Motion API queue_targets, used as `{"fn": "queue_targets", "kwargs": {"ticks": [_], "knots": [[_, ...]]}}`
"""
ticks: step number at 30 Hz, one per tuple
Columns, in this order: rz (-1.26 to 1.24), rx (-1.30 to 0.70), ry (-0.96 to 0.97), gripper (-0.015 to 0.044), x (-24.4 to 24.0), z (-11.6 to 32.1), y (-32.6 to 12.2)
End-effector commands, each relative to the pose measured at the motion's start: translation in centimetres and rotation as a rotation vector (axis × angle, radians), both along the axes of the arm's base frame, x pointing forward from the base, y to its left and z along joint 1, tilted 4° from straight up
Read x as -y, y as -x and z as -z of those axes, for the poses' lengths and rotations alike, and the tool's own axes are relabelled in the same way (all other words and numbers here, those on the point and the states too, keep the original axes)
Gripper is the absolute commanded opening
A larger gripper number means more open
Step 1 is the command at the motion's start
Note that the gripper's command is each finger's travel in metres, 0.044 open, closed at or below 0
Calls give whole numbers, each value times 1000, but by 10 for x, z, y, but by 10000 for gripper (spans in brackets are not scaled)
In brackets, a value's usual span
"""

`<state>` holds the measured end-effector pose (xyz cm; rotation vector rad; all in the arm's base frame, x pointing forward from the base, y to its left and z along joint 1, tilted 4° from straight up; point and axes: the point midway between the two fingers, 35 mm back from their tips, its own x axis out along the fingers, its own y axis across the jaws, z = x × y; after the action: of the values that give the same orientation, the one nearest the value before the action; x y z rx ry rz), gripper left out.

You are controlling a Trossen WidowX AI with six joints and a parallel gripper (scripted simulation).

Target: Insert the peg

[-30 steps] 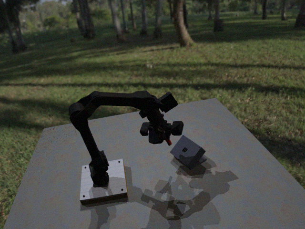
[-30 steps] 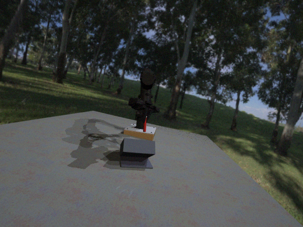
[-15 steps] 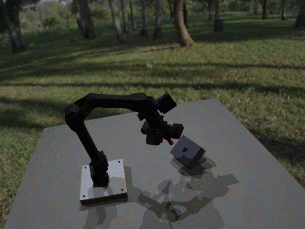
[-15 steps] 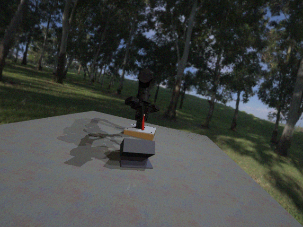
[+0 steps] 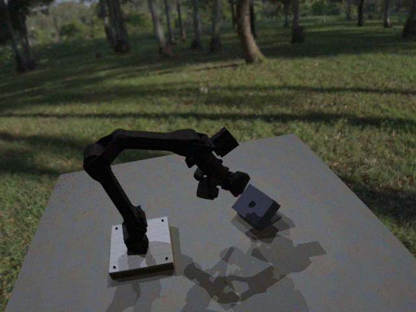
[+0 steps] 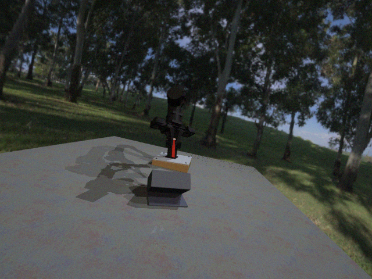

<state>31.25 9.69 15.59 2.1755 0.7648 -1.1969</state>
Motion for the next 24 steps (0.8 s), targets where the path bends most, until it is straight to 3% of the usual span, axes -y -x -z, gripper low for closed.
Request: {"fn": "queue_targets", "kwargs": {"ticks": [1,24], "knots": [[20,-1,-18,0,0,2,-1],[183,33,-133,0,1,26,-26]]}}
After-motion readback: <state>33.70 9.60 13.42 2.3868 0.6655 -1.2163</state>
